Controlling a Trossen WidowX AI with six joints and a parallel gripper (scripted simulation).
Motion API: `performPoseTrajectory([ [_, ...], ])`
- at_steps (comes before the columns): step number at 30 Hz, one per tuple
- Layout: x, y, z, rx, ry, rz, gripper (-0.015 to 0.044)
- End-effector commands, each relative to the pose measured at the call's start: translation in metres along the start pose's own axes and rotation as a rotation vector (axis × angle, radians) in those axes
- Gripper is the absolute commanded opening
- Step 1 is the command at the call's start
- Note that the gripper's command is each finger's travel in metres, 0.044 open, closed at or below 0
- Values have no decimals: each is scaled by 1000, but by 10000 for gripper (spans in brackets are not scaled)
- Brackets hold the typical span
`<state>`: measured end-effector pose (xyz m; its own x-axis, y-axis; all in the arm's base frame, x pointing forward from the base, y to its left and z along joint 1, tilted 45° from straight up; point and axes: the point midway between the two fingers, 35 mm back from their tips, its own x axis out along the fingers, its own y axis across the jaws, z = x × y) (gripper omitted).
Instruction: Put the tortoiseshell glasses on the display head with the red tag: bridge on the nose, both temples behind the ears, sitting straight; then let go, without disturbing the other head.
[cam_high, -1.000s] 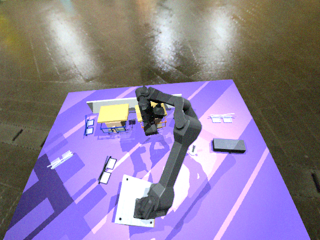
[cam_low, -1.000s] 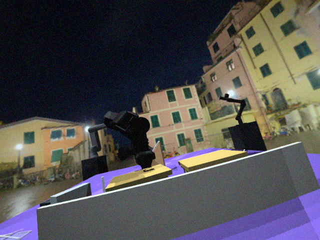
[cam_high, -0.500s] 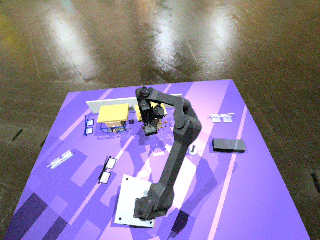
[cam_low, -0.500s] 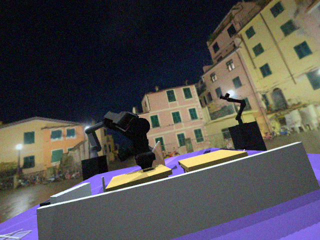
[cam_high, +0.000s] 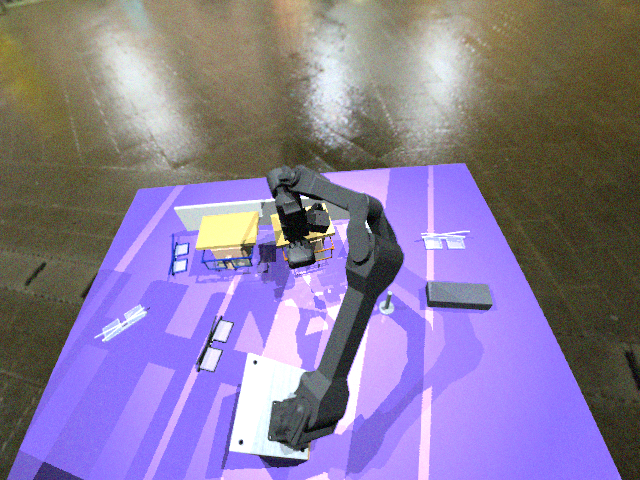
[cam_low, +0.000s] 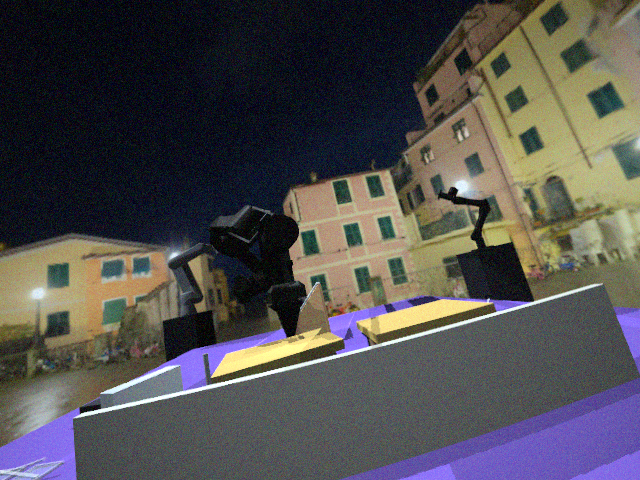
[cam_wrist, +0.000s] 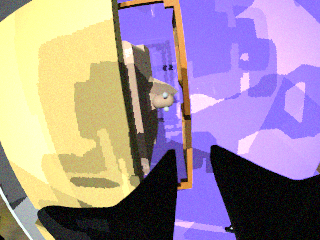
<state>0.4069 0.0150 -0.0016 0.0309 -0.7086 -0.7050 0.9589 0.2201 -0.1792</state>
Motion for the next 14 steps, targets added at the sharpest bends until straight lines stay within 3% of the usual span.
performPoseTrajectory([
  [1, 0, -12, 0, 1, 7, -14, 107],
  [14, -15, -56, -1, -1, 8, -16, 107],
])
